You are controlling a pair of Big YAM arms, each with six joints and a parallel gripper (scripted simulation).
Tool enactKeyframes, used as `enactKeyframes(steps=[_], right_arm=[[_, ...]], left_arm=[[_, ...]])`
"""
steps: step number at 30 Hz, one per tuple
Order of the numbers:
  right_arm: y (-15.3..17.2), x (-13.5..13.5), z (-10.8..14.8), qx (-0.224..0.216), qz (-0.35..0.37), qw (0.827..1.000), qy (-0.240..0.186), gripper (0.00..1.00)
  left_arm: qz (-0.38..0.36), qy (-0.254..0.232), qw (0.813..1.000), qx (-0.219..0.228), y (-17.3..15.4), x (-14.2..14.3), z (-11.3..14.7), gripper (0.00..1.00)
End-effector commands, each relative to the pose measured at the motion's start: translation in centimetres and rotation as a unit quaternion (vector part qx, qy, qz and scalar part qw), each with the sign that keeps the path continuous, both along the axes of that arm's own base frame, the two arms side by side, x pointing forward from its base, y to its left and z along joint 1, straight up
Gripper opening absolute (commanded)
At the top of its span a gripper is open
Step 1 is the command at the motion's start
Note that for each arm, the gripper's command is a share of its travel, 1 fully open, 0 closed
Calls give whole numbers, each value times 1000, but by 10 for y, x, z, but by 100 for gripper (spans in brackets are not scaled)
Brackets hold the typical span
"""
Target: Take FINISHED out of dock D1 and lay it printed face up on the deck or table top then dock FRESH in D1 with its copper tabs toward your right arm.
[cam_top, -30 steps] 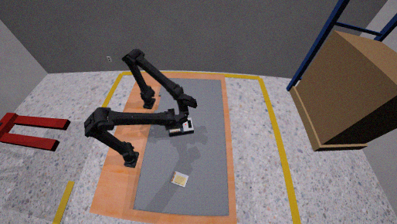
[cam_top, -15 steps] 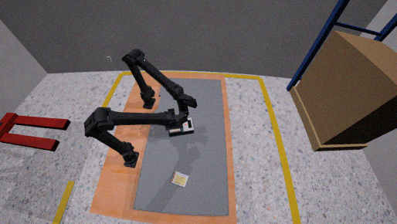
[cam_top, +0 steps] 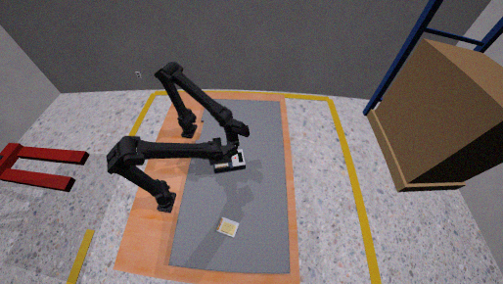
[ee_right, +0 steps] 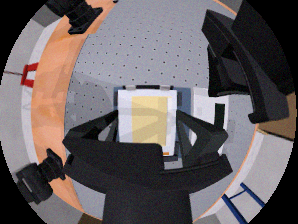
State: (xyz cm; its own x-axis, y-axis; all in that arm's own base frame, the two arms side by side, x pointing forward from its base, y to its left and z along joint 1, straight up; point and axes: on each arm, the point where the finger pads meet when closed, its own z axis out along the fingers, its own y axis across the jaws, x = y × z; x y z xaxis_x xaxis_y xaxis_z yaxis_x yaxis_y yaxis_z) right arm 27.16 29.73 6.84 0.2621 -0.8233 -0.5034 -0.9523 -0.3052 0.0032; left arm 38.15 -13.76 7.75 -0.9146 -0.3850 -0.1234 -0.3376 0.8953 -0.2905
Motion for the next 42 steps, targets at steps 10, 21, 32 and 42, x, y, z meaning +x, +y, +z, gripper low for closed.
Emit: enactKeyframes(steps=[10, 21, 32, 42], right_arm=[[0, 2, 2, -3, -1, 1000, -3, 0], [0, 2, 2, -3, -1, 1000, -3, 0], [0, 2, 2, -3, -1, 1000, -3, 0], [0, 2, 2, -3, -1, 1000, -3, 0]], left_arm=[[-1, -27, 1000, -5, -1, 14, 26, 0], [-2, -33, 999, -7, 0, 16, 30, 0], [-2, -33, 999, -7, 0, 16, 30, 0], [-1, -36, 999, -8, 1, 17, 35, 0]])
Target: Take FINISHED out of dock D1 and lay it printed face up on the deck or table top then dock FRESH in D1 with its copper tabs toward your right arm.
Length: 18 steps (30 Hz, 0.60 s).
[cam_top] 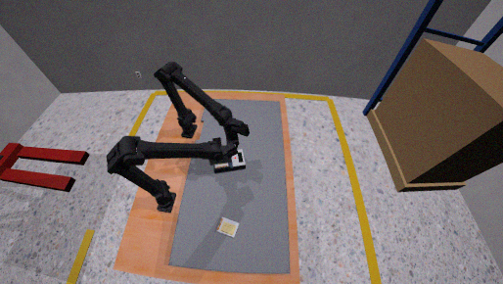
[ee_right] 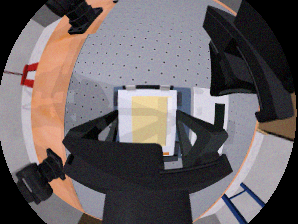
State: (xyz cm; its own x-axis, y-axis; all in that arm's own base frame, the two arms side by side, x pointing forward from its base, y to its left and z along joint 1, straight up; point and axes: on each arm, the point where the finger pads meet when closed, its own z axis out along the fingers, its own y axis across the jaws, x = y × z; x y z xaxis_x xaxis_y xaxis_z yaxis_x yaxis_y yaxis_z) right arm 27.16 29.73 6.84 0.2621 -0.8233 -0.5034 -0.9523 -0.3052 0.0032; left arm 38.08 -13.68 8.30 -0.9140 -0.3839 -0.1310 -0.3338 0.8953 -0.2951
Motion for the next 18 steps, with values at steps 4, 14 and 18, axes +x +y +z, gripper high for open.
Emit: enactKeyframes(steps=[4, 14, 18], right_arm=[[0, 2, 2, -3, -1, 1000, -3, 0], [0, 2, 2, -3, -1, 1000, -3, 0], [0, 2, 2, -3, -1, 1000, -3, 0]], left_arm=[[-1, -31, 999, -7, 0, 18, 29, 0], [0, -32, 999, -8, 1, 19, 33, 0], [0, -32, 999, -8, 1, 19, 33, 0]])
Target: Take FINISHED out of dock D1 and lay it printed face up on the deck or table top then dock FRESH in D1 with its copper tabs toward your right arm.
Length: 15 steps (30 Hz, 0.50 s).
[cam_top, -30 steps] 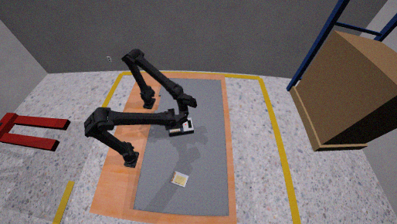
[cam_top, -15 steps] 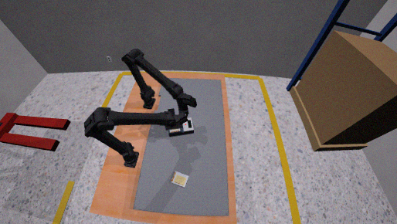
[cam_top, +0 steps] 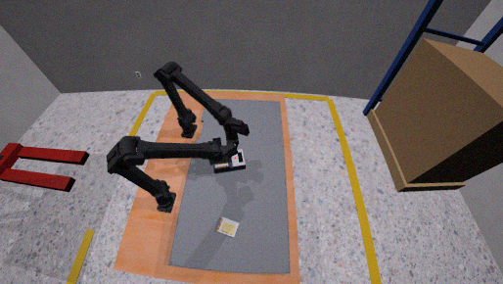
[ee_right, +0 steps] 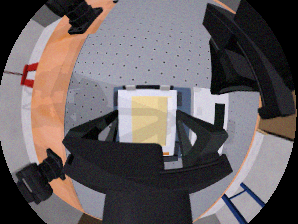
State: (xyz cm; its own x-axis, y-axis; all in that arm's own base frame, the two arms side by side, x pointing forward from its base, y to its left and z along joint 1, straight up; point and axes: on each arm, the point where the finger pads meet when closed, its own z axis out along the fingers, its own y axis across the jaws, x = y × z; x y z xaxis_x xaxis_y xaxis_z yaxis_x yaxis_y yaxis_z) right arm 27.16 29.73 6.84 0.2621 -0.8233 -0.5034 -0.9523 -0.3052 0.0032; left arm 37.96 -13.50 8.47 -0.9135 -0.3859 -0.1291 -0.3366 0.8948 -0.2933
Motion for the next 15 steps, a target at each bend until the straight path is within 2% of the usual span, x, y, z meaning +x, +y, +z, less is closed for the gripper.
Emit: enactKeyframes(steps=[1, 15], right_arm=[[0, 2, 2, -3, -1, 1000, -3, 0], [0, 2, 2, -3, -1, 1000, -3, 0]], left_arm=[[-1, -34, 999, -9, -1, 20, 32, 0], [-1, -36, 999, -11, -2, 22, 36, 0]])
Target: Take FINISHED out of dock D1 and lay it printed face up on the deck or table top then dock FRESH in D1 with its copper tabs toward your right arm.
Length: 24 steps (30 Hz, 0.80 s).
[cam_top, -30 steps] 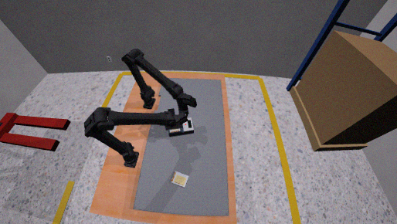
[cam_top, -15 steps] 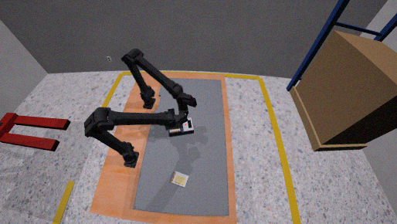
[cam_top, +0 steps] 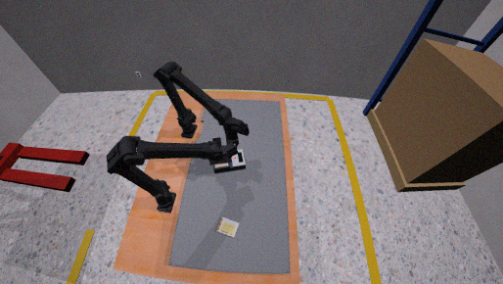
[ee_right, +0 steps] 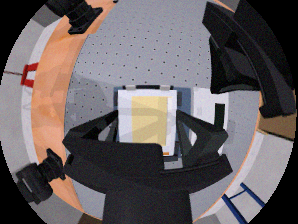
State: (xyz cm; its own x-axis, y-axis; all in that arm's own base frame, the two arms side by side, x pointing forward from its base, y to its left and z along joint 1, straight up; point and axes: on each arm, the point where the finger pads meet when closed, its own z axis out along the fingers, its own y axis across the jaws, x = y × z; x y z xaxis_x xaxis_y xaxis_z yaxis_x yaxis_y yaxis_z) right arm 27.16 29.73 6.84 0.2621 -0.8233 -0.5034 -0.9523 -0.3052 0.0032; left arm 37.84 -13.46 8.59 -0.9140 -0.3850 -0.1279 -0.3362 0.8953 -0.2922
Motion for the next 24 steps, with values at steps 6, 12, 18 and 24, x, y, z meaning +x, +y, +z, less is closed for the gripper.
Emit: enactKeyframes(steps=[6, 12, 18, 24], right_arm=[[0, 2, 2, -3, -1, 1000, -3, 0], [0, 2, 2, -3, -1, 1000, -3, 0], [0, 2, 2, -3, -1, 1000, -3, 0], [0, 2, 2, -3, -1, 1000, -3, 0]], left_arm=[[-1, -37, 999, -11, -2, 23, 35, 0], [-1, -41, 999, -13, -2, 23, 36, 0], [-1, -41, 999, -13, -3, 25, 40, 0], [-1, -41, 999, -13, -3, 25, 40, 0]])
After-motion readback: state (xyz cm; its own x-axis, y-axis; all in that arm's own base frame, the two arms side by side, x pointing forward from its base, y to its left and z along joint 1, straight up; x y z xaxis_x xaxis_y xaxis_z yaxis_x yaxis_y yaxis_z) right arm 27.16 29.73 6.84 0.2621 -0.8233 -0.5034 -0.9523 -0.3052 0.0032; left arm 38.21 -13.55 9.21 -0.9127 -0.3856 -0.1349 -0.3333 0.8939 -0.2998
